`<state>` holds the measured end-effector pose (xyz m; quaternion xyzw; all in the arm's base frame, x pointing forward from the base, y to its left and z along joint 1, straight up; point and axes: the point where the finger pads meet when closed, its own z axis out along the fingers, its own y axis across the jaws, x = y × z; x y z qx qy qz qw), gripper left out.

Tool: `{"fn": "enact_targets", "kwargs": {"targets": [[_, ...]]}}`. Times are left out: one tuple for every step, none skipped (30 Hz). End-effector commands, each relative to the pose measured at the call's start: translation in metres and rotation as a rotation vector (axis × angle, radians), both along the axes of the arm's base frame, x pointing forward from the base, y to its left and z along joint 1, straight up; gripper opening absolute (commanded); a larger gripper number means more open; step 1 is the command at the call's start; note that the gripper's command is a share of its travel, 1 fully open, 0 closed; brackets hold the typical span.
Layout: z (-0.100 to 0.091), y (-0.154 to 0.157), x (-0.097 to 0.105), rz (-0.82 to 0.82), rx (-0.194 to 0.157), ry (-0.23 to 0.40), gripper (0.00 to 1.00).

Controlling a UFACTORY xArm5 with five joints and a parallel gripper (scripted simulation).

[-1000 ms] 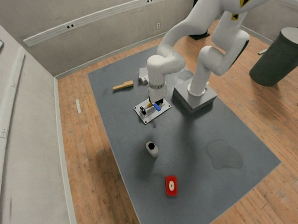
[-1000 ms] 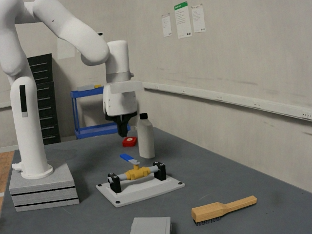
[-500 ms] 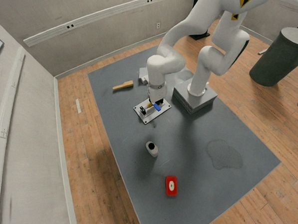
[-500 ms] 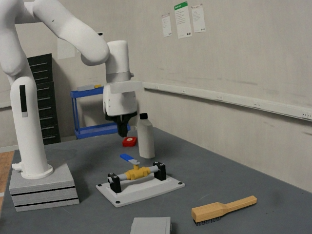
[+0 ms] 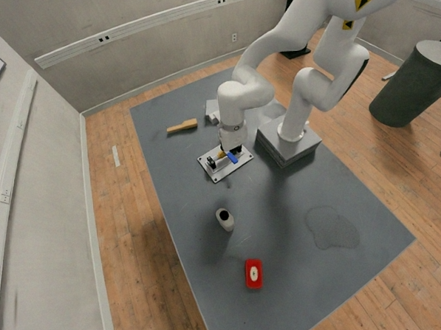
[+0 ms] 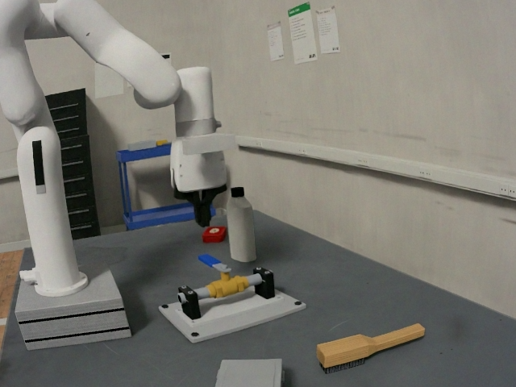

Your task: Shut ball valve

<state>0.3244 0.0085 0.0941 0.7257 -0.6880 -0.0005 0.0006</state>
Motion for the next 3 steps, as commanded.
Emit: {"fn": "enact_targets", "kwargs": {"targets": [[0.0010,0.0000,0.0012,0.000,0.000,-0.003,0.00],[0.0010,0.0000,0.0012,0.000,0.000,-0.003,0.00],[0.0010,0.0000,0.0012,0.000,0.000,-0.003,0.00]]}}
